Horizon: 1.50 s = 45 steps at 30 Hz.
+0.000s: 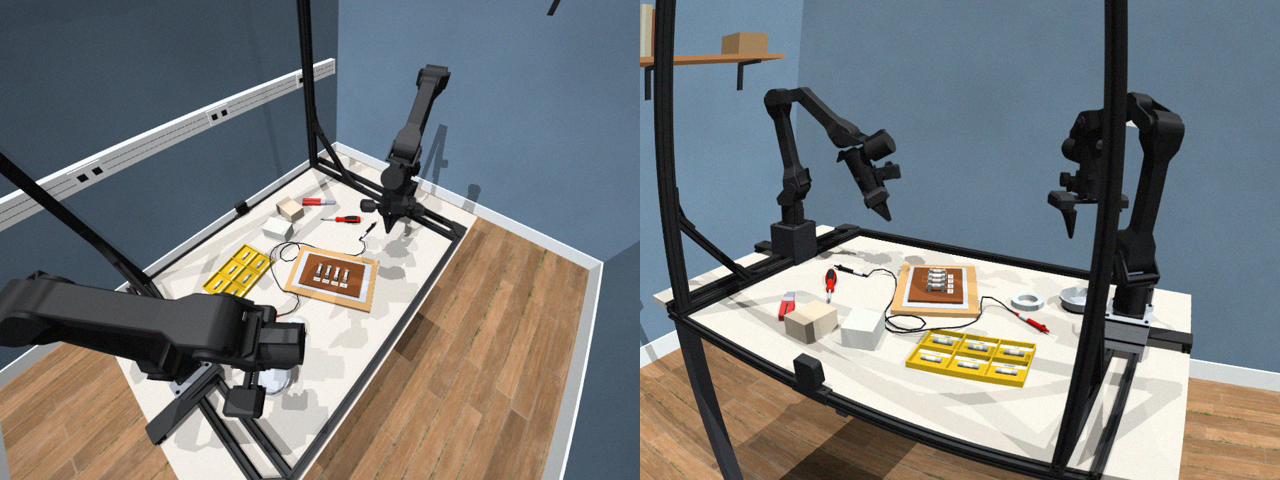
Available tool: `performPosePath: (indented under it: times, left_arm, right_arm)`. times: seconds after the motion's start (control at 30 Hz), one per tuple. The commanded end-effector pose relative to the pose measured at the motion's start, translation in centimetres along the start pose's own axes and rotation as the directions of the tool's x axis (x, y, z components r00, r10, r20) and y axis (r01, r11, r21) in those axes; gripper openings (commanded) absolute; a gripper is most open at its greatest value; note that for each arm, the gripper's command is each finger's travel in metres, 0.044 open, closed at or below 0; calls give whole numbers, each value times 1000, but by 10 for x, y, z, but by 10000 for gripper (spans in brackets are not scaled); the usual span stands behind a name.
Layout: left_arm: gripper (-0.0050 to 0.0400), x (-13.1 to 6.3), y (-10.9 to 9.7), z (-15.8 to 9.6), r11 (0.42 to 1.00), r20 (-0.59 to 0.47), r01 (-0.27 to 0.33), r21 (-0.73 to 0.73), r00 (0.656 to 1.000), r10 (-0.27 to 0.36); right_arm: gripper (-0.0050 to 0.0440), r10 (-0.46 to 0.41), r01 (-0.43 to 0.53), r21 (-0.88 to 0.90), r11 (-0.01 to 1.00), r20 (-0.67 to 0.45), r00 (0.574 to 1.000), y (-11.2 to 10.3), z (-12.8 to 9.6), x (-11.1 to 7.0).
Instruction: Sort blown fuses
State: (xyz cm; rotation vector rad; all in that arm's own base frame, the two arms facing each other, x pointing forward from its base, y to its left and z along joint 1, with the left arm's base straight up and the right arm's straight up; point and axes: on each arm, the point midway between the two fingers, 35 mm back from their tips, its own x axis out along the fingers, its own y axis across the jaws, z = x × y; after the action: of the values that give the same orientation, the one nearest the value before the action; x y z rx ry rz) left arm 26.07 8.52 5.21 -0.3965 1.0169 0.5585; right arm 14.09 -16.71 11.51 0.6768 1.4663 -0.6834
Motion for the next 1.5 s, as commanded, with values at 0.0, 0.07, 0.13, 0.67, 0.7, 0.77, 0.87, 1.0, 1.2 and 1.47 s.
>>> performPosePath:
  times: [0.0, 0.07, 0.13, 0.67, 0.7, 0.77, 0.87, 1.0, 1.2, 1.47]
  left_arm:
    - [-50, 8, -14, 2, 1000, 59, 9, 17, 998, -10]
    - [-50, 11, -22, 3, 1000, 86, 14, 27, 996, -16]
    - [-50, 15, -29, 4, 999, 113, 18, 37, 993, -23]
    - [-50, 39, -78, 11, 992, 295, 41, 120, 953, -76]
    - [-50, 41, -82, 11, 991, 307, 43, 126, 948, -80]
    - [-50, 44, -90, 14, 990, 336, 48, 135, 937, -91]
    - [-50, 45, -95, 16, 989, 350, 50, 140, 932, -97]
    - [-50, 51, -112, 21, 986, 406, 59, 159, 906, -119]
    - [-50, 61, -133, 23, 980, 473, 60, 192, 869, -146]
    - [-50, 68, -146, 25, 975, 514, 60, 212, 842, -163]
  right_arm:
    - [400, 6, -6, -1, 1000, 19, 1000, 0, 3, -5]
    - [400, 6, -6, -1, 1000, 19, 1000, 0, 3, -5]
    - [400, 6, -6, -1, 1000, 19, 1000, 0, 3, -5]
    - [400, 6, -6, -1, 1000, 19, 1000, 0, 3, -5]
    - [400, 6, -6, -1, 1000, 19, 1000, 0, 3, -5]
    - [400, 6, -6, -1, 1000, 19, 1000, 0, 3, -5]
    - [400, 6, -6, -1, 1000, 19, 1000, 0, 3, -5]
    - [400, 6, -6, -1, 1000, 19, 1000, 0, 3, -5]
    - [400, 6, -6, -1, 1000, 19, 1000, 0, 3, -5]
    - [400, 6, -6, -1, 1000, 19, 1000, 0, 3, -5]
